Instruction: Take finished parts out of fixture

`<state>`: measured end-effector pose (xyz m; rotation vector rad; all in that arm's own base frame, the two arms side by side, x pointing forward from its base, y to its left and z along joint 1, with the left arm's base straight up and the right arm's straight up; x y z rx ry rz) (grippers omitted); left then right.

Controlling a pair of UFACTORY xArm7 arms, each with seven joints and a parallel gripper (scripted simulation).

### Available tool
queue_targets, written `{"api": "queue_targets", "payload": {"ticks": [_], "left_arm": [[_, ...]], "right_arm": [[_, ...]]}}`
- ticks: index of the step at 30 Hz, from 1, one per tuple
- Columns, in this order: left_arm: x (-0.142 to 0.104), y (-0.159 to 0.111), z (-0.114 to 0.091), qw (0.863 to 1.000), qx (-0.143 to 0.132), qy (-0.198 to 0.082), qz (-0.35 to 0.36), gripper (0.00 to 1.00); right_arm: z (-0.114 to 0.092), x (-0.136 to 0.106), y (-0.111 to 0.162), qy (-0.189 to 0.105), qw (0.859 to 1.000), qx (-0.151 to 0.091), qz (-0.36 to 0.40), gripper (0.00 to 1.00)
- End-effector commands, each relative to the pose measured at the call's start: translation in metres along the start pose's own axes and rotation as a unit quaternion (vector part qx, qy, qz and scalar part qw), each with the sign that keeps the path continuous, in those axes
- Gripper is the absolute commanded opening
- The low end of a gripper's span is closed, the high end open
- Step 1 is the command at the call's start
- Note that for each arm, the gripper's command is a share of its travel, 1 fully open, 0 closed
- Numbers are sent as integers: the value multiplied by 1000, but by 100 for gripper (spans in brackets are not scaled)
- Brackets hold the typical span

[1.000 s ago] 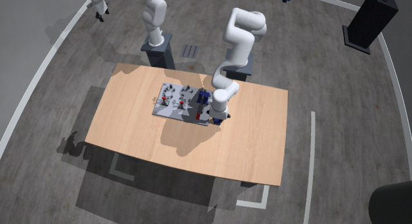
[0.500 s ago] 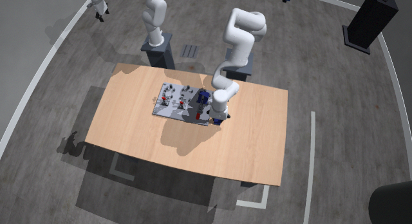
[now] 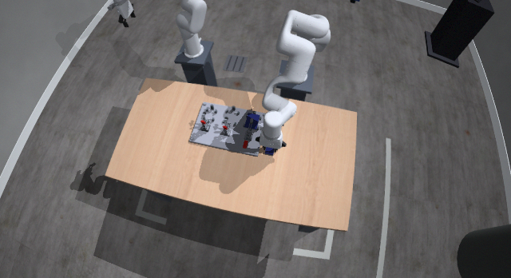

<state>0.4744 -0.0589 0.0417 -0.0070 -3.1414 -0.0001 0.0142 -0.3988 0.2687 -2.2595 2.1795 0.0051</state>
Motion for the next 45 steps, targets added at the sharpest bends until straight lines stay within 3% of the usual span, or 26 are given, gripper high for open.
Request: {"api": "queue_targets", "payload": {"ticks": [1,33,45], "left_arm": [[-1,0,-1,1000,0,-2,0,69],[-1,0,-2,1000,0,-2,0,69],[-1,0,-17,1000,0,-2,0,69]], "right_arm": [[-1,1,0,2,1000,0,0,100],[-1,1,0,2,1000,0,0,100],[-1,1,0,2,1000,0,0,100]]}}
Point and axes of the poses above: on each arm, the point where the finger pads meet when closed, its own z axis out along the fingers, its own y axis across the jaws, x = y × z, the point moved 2 cm from there along -z, back along the fingers
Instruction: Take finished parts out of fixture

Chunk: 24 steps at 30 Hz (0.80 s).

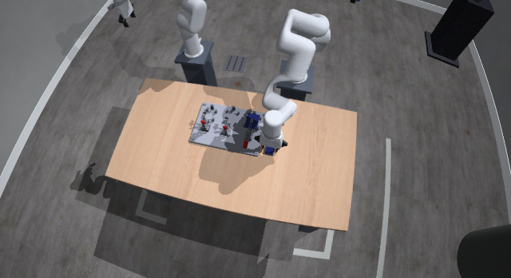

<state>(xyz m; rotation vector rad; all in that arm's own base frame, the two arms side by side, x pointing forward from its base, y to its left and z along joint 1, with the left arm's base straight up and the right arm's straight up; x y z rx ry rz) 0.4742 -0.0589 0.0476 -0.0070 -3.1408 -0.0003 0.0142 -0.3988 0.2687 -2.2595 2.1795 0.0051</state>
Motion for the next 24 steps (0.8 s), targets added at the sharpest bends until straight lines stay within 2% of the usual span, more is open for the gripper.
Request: {"api": "queue_targets", "payload": {"ticks": [1,9,11,24], "left_arm": [[-2,0,-14,1000,0,-2,0,69],[-2,0,-45,1000,0,-2,0,69],[-2,0,-45,1000,0,-2,0,69],[-1,0,-88,1000,0,-3,0,69]], "right_arm": [[-1,1,0,2,1000,0,0,100],[-1,1,0,2,1000,0,0,100],[-1,1,0,2,1000,0,0,100],[-1,1,0,2,1000,0,0,100]]}}
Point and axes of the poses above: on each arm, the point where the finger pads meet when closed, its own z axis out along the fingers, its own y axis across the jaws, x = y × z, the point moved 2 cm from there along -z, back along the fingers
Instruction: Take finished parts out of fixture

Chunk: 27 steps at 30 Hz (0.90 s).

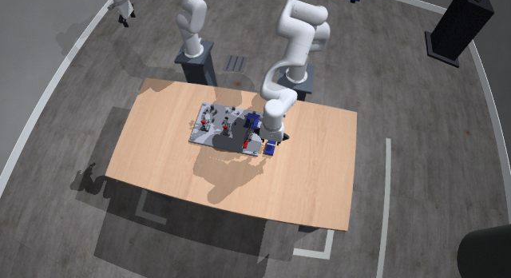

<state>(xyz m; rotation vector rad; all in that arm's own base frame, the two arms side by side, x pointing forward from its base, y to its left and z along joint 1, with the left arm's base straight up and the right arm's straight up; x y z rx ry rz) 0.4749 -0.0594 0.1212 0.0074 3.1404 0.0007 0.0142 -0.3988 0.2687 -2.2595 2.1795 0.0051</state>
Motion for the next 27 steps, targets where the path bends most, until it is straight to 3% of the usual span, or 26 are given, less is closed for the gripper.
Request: {"api": "queue_targets", "payload": {"ticks": [1,27], "left_arm": [[-1,0,-16,1000,0,-2,0,69],[-1,0,-23,1000,0,-2,0,69]], "right_arm": [[-1,1,0,2,1000,0,0,100],[-1,1,0,2,1000,0,0,100]]}}
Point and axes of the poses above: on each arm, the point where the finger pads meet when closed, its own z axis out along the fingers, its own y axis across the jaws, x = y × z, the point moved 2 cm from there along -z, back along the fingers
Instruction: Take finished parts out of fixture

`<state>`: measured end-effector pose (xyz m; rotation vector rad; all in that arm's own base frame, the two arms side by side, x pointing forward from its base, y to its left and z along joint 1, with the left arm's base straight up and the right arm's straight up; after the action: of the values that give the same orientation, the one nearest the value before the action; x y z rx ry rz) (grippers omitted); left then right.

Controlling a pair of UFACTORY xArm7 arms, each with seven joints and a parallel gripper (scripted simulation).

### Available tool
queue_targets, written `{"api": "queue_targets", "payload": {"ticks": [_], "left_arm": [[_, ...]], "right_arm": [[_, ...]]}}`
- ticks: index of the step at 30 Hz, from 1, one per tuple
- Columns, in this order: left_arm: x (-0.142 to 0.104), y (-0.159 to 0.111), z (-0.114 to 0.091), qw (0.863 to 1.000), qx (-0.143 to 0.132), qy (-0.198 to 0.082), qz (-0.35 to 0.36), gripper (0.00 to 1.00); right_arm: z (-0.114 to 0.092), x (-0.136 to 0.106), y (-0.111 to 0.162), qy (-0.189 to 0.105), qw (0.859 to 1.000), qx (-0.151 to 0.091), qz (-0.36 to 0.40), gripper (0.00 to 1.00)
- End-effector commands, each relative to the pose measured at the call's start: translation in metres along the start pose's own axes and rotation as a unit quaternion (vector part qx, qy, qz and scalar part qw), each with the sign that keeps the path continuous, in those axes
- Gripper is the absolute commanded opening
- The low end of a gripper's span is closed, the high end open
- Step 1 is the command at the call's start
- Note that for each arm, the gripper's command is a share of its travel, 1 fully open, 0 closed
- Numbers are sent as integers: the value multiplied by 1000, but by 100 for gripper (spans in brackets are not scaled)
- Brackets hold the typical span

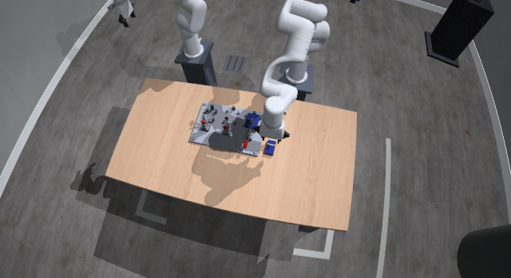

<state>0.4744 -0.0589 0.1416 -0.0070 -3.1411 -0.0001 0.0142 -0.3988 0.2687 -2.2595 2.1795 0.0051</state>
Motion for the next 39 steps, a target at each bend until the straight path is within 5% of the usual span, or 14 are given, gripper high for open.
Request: {"api": "queue_targets", "payload": {"ticks": [1,11,26,39], "left_arm": [[-1,0,-3,1000,0,-2,0,69],[-1,0,-16,1000,0,-2,0,69],[-1,0,-69,1000,0,-2,0,69],[-1,0,-93,1000,0,-2,0,69]], "right_arm": [[-1,1,0,2,1000,0,0,100],[-1,1,0,2,1000,0,0,100],[-1,1,0,2,1000,0,0,100],[-1,1,0,2,1000,0,0,100]]}}
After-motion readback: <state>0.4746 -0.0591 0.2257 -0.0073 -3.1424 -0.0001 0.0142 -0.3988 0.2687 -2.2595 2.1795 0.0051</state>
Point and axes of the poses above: on each arm, the point where the finger pads meet when closed, its own z axis out along the fingers, its own y axis across the jaws, x = y × z, the point moved 2 cm from there along -z, back along the fingers
